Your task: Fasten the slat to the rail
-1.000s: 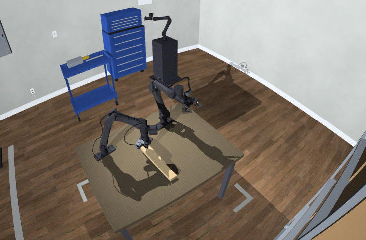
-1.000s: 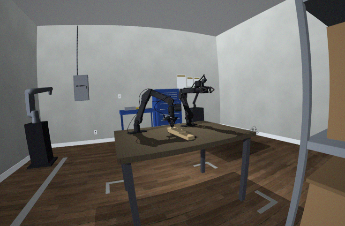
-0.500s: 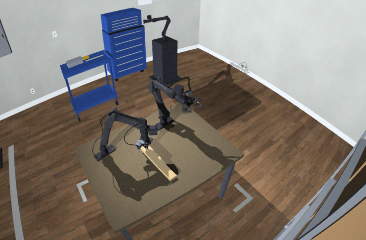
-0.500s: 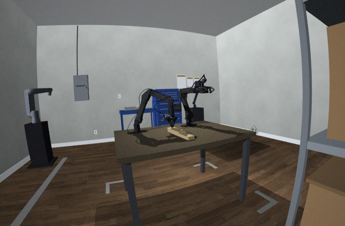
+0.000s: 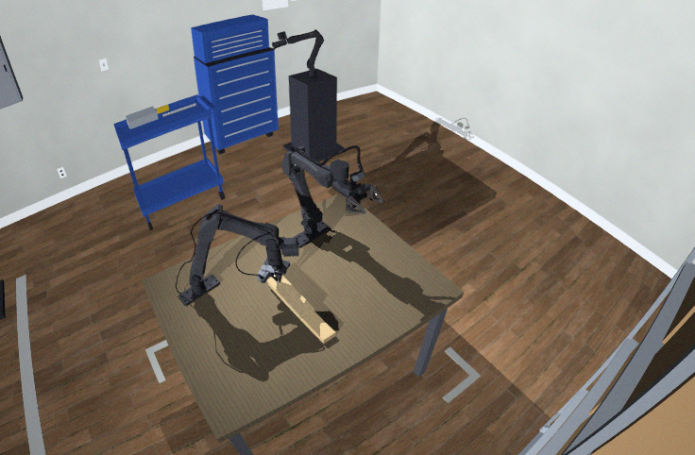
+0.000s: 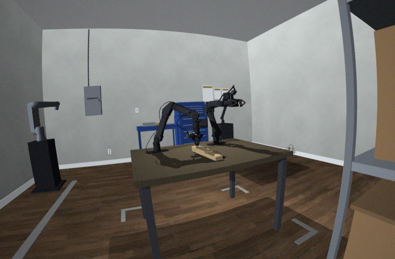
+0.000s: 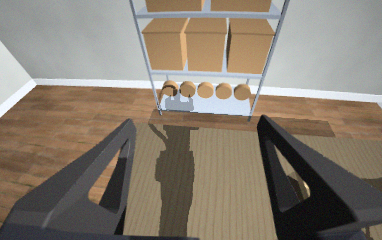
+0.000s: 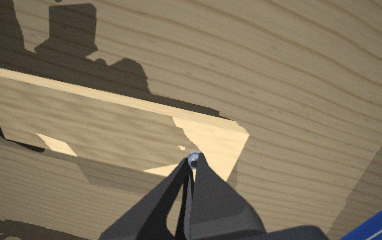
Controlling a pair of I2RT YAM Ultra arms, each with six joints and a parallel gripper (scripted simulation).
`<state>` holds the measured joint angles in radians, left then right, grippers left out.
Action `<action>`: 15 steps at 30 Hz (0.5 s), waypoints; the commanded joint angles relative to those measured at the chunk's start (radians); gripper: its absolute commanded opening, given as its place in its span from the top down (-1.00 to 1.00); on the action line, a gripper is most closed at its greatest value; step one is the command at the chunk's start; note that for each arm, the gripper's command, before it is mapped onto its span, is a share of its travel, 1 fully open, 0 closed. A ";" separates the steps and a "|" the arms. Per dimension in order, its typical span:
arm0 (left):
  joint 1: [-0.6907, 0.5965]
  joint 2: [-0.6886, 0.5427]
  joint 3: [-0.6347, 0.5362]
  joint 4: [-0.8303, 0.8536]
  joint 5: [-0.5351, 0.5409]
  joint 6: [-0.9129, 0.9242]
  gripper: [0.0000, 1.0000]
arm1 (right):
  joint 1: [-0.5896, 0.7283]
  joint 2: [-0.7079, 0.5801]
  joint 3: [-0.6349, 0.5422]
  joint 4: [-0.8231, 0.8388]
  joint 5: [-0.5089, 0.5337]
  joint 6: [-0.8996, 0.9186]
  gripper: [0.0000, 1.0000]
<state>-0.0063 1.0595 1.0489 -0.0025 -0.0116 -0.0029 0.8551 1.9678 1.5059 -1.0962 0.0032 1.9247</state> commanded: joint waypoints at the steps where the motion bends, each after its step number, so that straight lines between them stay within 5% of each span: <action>1: 0.006 -0.015 0.003 0.007 0.011 0.003 -1.00 | 0.005 -0.003 0.012 -0.016 -0.003 0.003 0.75; 15: 0.006 -0.015 0.003 0.007 0.011 0.003 -1.00 | 0.005 -0.005 0.017 -0.022 -0.003 0.003 0.75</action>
<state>-0.0063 1.0595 1.0489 -0.0025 -0.0116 -0.0029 0.8551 1.9678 1.5059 -1.0966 0.0032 1.9247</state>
